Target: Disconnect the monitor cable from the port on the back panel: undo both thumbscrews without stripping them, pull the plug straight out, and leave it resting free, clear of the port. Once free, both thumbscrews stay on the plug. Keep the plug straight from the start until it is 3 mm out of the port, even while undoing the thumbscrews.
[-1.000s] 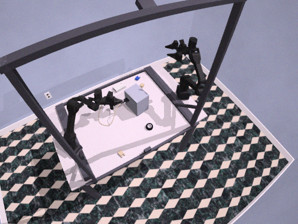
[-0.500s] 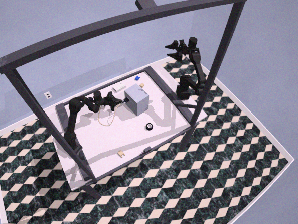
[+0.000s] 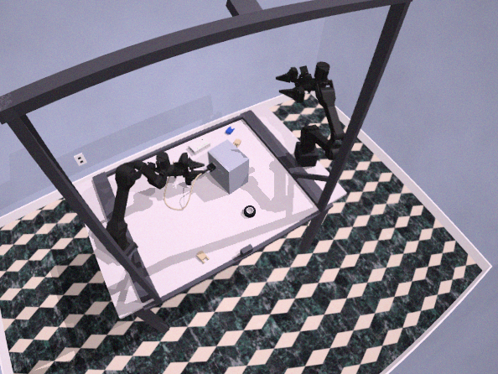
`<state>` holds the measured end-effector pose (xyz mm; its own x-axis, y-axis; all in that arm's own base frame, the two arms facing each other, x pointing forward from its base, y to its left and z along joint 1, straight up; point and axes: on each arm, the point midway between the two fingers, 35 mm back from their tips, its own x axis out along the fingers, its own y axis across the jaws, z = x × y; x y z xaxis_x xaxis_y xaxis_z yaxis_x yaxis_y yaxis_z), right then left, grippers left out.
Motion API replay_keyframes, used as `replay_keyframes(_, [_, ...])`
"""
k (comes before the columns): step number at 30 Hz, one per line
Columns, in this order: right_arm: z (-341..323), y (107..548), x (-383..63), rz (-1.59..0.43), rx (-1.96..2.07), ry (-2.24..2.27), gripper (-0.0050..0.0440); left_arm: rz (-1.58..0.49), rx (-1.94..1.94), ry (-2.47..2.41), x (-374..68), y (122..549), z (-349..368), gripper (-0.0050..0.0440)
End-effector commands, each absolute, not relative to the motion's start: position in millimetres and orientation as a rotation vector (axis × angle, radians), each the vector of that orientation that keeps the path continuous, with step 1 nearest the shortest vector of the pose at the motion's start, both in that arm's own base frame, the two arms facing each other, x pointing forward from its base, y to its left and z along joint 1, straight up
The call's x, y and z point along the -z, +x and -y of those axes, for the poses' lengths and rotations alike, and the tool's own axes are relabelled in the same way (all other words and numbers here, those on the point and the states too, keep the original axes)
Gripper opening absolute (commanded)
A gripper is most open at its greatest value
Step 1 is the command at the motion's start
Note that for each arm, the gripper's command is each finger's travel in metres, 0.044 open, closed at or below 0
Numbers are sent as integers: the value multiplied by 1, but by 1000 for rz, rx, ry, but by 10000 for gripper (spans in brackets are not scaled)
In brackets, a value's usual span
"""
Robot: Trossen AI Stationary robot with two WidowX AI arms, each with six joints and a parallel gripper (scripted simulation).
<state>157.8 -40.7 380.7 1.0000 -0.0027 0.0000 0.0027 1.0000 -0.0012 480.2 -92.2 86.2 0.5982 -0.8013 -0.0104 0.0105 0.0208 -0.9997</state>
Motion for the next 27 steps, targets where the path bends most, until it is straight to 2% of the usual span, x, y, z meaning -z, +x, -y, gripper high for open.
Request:
replay_keyframes(1, [39, 158, -383, 1, 0, -5, 440, -705, 736, -1416, -96, 482, 92, 336])
replay_keyframes(3, [39, 158, -383, 1, 0, -5, 440, -705, 736, -1416, -96, 482, 92, 336])
replay_keyframes(7, [39, 158, -383, 1, 0, -5, 440, -705, 736, -1416, -96, 482, 92, 432])
replay_keyframes(8, [39, 158, -383, 1, 0, -5, 440, -705, 736, -1416, -96, 482, 92, 440])
replay_keyframes(20, [39, 158, -383, 1, 0, -5, 440, -701, 731, -1402, -97, 483, 92, 440])
replay_keyframes(27, [39, 158, -383, 1, 0, -5, 440, -646, 667, -1163, -107, 491, 94, 440])
